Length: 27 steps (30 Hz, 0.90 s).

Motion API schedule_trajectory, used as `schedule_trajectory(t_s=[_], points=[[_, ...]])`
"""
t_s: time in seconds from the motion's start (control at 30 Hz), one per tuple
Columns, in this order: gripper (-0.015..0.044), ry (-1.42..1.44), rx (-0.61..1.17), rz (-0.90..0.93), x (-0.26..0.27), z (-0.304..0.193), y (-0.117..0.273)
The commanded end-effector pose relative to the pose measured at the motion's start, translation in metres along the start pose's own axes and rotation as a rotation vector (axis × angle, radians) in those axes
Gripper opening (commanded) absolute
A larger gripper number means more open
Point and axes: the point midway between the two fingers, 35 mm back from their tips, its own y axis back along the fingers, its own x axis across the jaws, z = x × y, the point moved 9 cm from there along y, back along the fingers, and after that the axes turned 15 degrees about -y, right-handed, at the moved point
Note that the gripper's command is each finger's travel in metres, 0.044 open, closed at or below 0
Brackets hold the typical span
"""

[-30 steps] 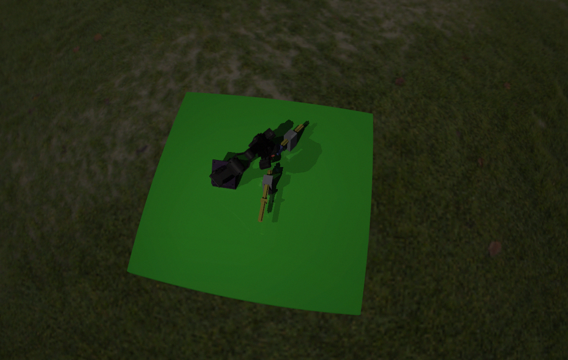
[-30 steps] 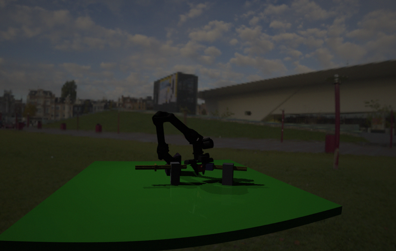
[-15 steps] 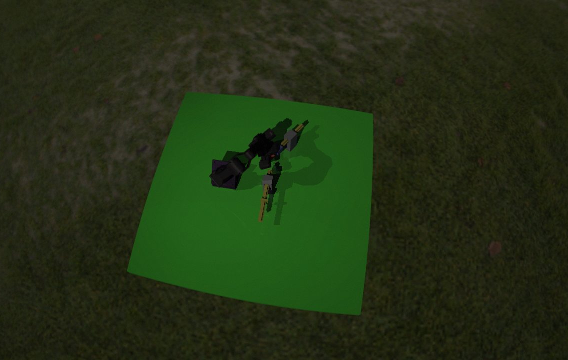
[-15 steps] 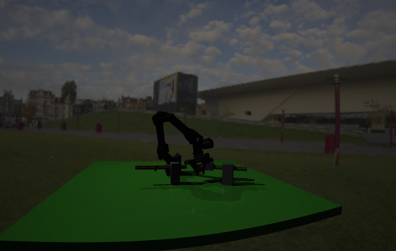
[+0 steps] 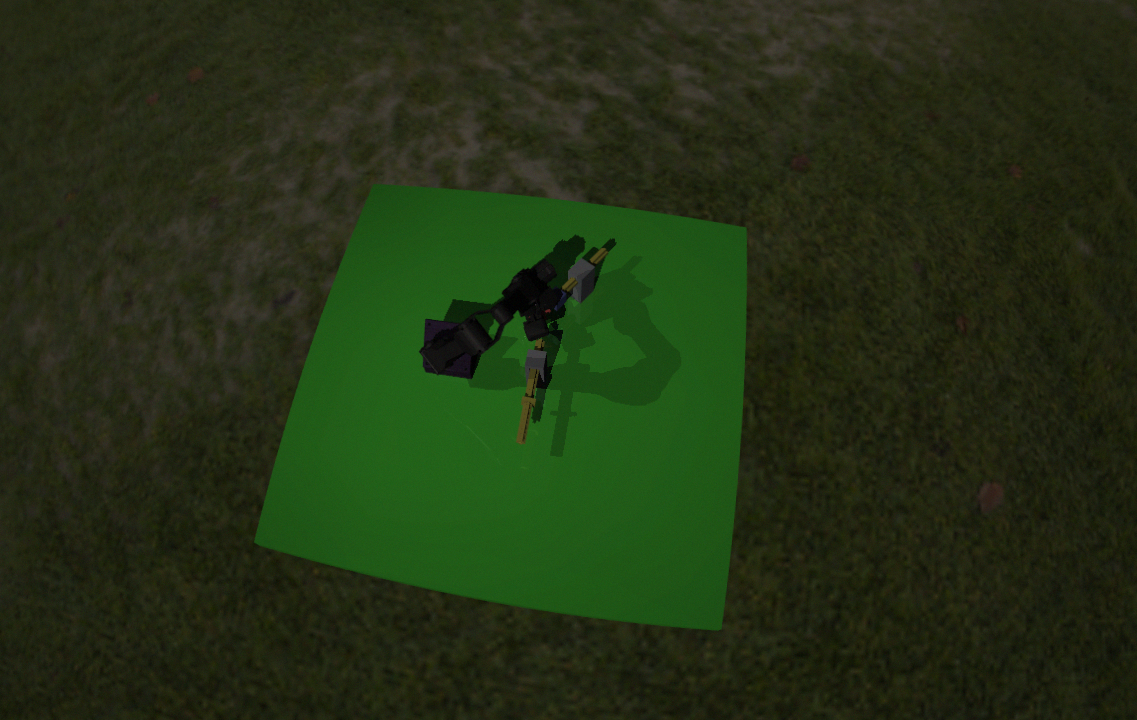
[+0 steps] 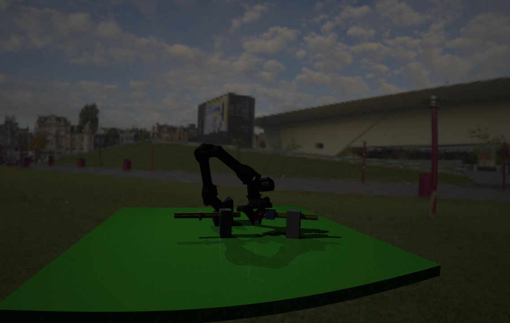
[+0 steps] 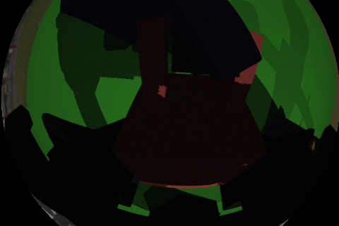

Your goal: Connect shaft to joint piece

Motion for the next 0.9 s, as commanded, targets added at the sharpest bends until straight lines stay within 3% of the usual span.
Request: schedule_trajectory(t_s=[0.0,0.87], points=[[0.0,0.079,0.035,0.004,-0.004,0.004,0.001],[0.0,0.487,0.204,-0.018,-0.015,0.026,0.007]])
